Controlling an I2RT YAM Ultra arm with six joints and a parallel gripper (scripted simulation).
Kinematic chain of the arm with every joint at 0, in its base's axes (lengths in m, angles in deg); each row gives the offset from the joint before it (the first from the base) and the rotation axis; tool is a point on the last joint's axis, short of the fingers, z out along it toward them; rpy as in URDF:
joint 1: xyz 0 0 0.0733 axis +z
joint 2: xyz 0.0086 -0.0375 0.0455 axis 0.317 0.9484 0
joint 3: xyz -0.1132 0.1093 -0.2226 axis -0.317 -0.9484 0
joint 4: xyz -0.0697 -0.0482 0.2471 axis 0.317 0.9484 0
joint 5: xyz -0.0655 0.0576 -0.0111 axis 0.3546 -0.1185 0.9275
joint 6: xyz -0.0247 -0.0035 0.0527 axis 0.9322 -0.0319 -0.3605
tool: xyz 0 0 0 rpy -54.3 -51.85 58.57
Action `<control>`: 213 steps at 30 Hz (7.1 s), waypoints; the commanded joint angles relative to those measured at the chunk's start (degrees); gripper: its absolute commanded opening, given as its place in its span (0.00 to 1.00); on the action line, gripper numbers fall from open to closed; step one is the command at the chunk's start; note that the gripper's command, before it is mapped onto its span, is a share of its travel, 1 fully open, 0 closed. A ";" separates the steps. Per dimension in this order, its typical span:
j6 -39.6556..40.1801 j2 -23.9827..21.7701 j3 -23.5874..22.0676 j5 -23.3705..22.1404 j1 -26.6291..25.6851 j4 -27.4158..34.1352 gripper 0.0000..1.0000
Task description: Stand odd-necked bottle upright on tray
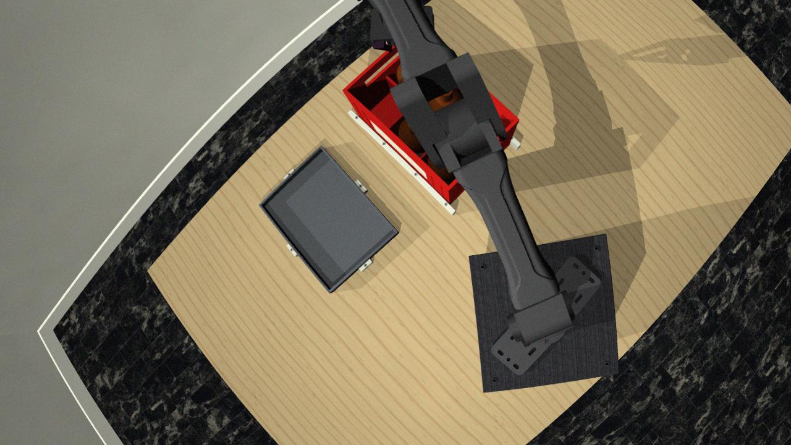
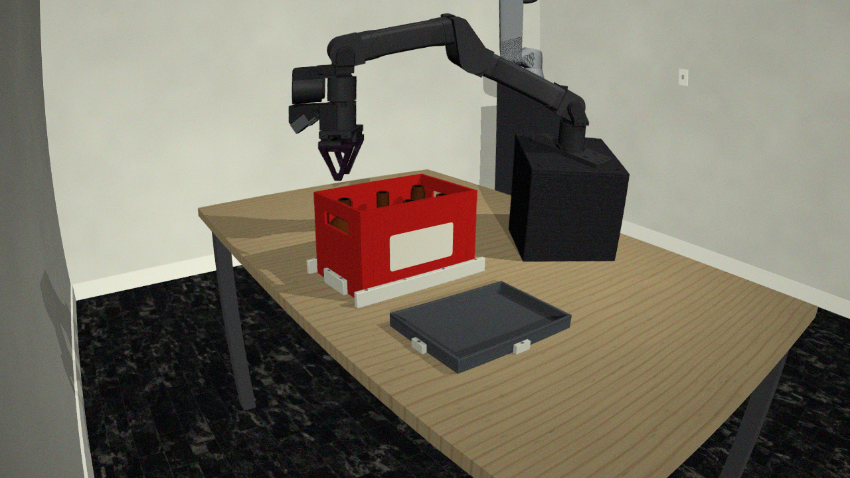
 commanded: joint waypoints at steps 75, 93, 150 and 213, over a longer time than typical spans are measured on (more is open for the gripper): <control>-0.47 -1.88 4.99 -0.30 -0.15 4.08 0.00; -9.46 -16.59 -22.36 0.75 8.23 -8.48 0.00; -9.38 -17.04 -21.02 0.79 8.38 -9.45 0.61; -10.33 -13.86 -28.97 0.84 9.83 -17.45 0.61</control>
